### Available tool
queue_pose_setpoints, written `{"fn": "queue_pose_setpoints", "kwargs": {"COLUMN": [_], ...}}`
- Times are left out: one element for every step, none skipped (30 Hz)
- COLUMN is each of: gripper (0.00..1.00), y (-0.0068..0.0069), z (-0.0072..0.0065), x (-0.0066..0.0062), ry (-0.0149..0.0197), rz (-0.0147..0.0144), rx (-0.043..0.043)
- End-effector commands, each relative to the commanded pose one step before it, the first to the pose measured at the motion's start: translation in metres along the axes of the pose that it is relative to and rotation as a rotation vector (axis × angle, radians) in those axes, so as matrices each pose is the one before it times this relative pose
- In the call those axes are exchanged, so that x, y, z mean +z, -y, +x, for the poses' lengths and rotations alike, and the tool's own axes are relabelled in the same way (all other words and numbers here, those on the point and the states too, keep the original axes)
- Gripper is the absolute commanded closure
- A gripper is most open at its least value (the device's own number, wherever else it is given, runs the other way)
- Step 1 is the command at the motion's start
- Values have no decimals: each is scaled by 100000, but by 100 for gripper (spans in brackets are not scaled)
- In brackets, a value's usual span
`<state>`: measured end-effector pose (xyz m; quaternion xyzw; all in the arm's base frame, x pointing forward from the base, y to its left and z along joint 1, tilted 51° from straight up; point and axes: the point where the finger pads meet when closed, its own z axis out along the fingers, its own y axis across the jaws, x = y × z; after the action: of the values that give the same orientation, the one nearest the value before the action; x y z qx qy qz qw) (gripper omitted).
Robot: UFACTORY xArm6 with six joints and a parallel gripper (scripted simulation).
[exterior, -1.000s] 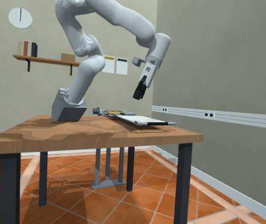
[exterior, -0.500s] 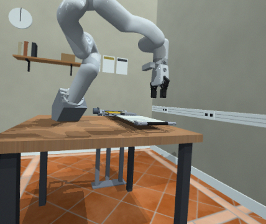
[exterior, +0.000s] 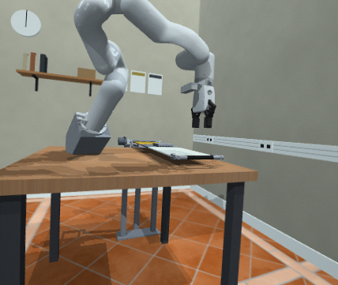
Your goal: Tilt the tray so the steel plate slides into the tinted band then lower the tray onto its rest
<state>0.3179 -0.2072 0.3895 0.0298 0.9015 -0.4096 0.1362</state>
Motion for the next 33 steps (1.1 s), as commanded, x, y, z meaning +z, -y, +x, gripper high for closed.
{"fn": "queue_pose_setpoints", "kwargs": {"gripper": [0, 0, 0, 0, 0, 59, 59, 59, 59, 59, 59, 59, 59, 59, 59, 59, 59, 59, 59, 59, 59, 59, 59, 59, 59, 59, 59, 59, 59, 59, 59, 59, 59], "y": [117, 26, 17, 8, 1, 0, 0, 0, 0, 0, 0, 0, 0, 0, 0, 0, 0, 0, 0, 0, 0, 0, 0, 0, 0, 0, 0, 0, 0, 0, 0, 0, 0], "z": [-156, 50, 63, 39, 8, 0, 0, 0, 0, 0, 0, 0, 0, 0, 0, 0, 0, 0, 0, 0, 0, 0, 0, 0, 0, 0, 0, 0, 0, 0, 0, 0, 0], "x": [1842, 989, 707, 343, 61, 0, 0, 0, 0, 0, 0, 0, 0, 0, 0, 0, 0, 0, 0, 0, 0, 0, 0, 0, 0, 0, 0, 0, 0, 0, 0, 0, 0], "ry": [307, 43, 31, 16, 3, 0, 0, 0, 0, 0, 0, 0, 0, 0, 0, 0, 0, 0, 0, 0, 0, 0, 0, 0, 0, 0, 0, 0, 0, 0, 0, 0, 0], "rz": [80, -68, -90, -56, -11, 0, 0, 0, 0, 0, 0, 0, 0, 0, 0, 0, 0, 0, 0, 0, 0, 0, 0, 0, 0, 0, 0, 0, 0, 0, 0, 0, 0], "rx": [108, 60, 56, 32, 6, 0, 0, 0, 0, 0, 0, 0, 0, 0, 0, 0, 0, 0, 0, 0, 0, 0, 0, 0, 0, 0, 0, 0, 0, 0, 0, 0, 0]}}
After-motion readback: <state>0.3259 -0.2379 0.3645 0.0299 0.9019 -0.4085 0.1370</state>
